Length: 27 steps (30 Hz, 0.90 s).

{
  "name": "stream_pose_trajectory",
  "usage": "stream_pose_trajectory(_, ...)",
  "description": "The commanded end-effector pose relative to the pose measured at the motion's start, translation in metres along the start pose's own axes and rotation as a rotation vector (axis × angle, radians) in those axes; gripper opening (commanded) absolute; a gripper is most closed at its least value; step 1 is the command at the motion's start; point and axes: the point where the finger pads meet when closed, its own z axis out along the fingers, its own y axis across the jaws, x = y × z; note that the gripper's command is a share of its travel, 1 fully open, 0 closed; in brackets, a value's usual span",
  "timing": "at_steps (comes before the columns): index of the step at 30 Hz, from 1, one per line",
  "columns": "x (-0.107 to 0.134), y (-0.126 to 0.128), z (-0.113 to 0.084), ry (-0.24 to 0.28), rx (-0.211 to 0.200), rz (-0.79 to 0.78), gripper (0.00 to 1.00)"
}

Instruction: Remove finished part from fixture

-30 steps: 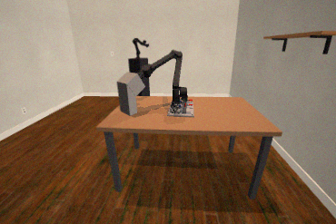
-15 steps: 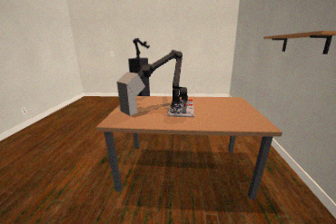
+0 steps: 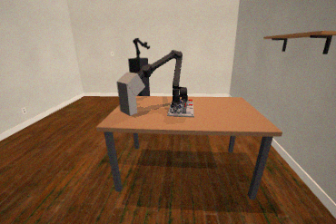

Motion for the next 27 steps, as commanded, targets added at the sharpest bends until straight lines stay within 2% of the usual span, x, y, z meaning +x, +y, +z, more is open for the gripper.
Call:
stream_pose_trajectory(1, 0.0003, -0.0011, 0.0024, 0.0, 0.004, -0.004, 0.0)
stream_pose_trajectory(27, 0.0016, -0.0047, 0.0007, -0.001, 0.009, -0.003, 0.0)
